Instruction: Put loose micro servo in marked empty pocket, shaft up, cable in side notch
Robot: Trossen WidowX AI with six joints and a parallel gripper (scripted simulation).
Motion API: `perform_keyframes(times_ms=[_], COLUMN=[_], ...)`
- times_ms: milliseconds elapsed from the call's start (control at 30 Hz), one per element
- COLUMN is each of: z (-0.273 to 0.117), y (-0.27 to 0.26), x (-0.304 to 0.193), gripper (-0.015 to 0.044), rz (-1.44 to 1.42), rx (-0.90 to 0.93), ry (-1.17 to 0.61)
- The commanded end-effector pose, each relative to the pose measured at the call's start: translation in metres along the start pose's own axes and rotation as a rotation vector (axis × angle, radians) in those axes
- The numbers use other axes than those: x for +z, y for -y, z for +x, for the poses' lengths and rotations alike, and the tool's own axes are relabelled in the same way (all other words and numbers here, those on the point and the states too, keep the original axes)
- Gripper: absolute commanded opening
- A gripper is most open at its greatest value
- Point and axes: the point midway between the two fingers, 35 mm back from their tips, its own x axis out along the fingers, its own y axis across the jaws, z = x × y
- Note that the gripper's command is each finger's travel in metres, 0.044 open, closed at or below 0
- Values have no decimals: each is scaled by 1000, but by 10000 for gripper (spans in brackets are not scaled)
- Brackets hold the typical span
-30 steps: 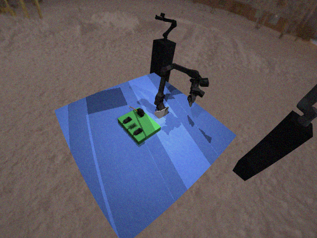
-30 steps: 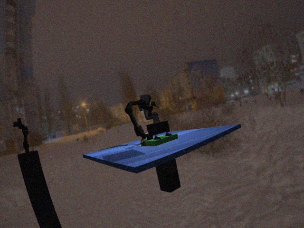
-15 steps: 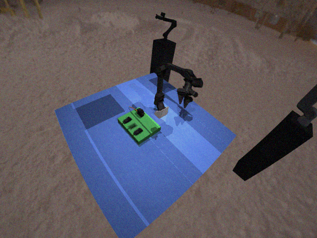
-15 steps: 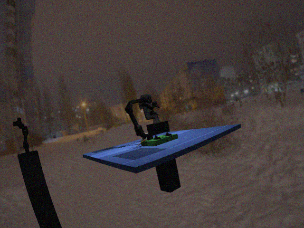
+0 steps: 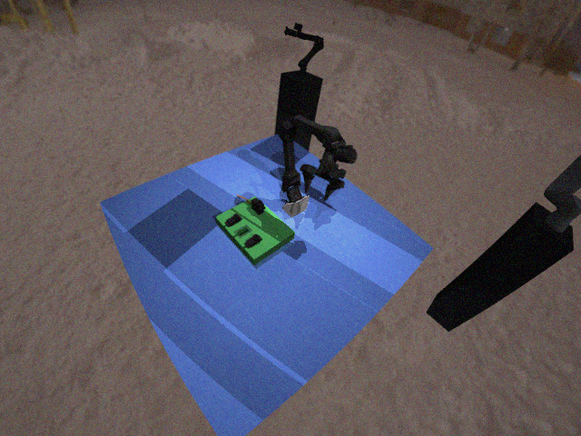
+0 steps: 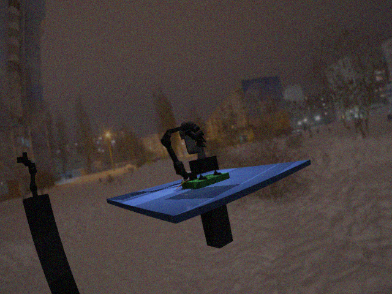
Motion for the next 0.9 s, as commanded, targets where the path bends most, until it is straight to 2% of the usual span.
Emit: perform_keyframes(times_ms=[0,867], z=[10,57], y=[12,92], x=[-11,-86], gripper=[440,440], rz=[120,961], rx=[9,-36], ry=[-48,-317])
